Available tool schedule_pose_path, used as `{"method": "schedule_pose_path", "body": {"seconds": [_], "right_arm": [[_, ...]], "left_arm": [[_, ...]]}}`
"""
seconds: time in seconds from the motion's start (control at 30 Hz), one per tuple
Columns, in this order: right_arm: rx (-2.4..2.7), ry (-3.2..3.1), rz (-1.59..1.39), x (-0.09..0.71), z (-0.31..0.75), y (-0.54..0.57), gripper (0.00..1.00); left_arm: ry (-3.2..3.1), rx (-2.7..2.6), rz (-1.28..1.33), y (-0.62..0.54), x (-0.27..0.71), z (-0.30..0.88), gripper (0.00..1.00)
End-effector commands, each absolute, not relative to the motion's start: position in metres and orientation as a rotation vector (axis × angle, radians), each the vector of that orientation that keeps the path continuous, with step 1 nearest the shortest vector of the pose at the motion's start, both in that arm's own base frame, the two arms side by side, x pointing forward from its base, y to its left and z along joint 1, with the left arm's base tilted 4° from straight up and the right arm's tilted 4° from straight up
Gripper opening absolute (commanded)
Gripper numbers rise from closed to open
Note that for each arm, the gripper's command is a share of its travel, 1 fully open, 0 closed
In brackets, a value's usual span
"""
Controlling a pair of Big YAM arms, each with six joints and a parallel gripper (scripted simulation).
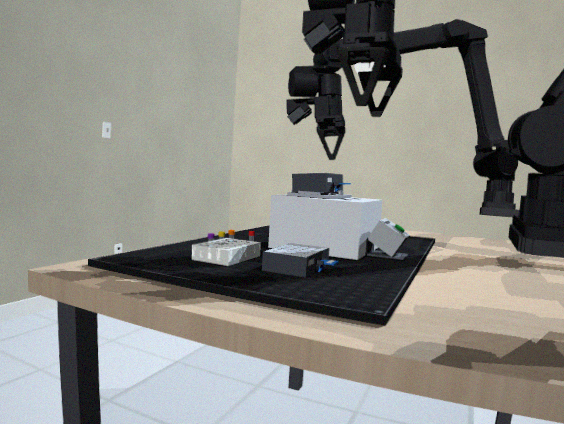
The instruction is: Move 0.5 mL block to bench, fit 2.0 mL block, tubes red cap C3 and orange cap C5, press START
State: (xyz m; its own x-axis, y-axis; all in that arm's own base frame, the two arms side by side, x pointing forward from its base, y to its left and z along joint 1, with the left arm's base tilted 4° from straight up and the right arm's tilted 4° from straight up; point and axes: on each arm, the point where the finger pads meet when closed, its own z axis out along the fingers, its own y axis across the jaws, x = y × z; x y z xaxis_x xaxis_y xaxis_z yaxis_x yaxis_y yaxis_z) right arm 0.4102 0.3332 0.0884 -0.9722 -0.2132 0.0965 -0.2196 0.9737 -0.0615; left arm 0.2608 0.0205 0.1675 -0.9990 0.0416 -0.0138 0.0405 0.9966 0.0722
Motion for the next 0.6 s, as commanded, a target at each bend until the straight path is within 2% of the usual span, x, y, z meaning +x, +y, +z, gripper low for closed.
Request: {"method": "schedule_pose_path", "body": {"seconds": [0.0, 0.43, 0.57], "right_arm": [[0.115, -3.111, 0.058, 0.425, 0.113, 0.333, 0.00], [-0.167, -3.076, 0.101, 0.409, 0.081, 0.341, 0.00], [-0.105, -3.080, 0.096, 0.409, 0.077, 0.344, 0.00]], "left_arm": [[3.080, 0.086, 0.109, 0.018, 0.279, 0.185, 1.00], [3.121, 0.089, 0.108, 0.018, 0.266, 0.169, 1.00], [3.137, 0.091, 0.108, 0.018, 0.260, 0.164, 1.00]]}}
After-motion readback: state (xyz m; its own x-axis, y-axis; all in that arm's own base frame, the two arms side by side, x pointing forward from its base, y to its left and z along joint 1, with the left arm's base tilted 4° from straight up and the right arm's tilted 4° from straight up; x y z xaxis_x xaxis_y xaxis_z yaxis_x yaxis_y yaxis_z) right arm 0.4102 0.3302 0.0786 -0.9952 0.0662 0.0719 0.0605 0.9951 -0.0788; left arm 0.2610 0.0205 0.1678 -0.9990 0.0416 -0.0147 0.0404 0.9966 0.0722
